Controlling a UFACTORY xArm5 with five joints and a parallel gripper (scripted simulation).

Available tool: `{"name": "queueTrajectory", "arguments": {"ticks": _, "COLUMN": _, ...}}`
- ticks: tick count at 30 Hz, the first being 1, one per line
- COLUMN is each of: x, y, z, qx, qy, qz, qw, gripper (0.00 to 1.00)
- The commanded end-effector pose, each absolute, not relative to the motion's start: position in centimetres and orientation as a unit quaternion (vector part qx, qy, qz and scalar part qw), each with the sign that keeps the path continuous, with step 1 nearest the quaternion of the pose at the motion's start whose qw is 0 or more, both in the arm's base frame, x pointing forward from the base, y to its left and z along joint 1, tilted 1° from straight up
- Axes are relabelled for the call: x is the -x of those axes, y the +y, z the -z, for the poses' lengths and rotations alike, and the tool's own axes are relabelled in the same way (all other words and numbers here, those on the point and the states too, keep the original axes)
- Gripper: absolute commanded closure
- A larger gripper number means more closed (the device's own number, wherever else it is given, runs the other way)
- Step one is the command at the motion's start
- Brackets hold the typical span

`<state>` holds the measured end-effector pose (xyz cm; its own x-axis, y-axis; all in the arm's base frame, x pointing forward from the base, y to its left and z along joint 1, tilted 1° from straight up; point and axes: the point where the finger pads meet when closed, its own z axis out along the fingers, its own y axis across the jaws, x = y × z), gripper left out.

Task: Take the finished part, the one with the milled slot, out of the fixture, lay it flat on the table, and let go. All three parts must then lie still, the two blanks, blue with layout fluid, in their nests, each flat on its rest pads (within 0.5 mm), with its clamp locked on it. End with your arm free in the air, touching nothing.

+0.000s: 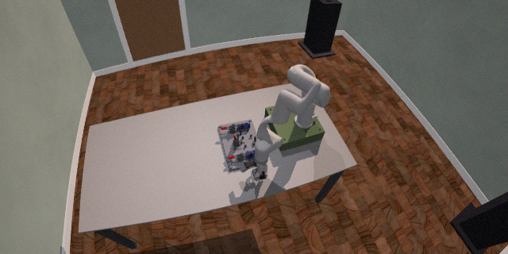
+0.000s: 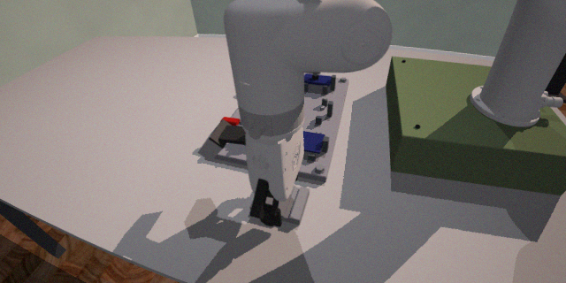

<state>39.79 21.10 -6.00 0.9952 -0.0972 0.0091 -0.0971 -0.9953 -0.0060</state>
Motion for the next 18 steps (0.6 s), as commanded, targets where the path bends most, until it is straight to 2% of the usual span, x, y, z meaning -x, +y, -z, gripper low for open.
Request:
{"name": "queueTrajectory", "arguments": {"ticks": 1, "x": -39.9, "y": 21.2, "z": 5.8, "qx": 0.999, "qy": 0.049, "qz": 0.006, "qw": 0.004, "gripper": 0.05}}
{"name": "queueTrajectory", "arguments": {"ticks": 9, "x": -39.9, "y": 21.2, "z": 5.0, "qx": 0.999, "qy": 0.049, "qz": 0.006, "qw": 0.004, "gripper": 0.05}}
{"name": "queueTrajectory", "arguments": {"ticks": 18, "x": -39.9, "y": 21.2, "z": 2.1, "qx": 0.999, "qy": 0.049, "qz": 0.006, "qw": 0.004, "gripper": 0.05}}
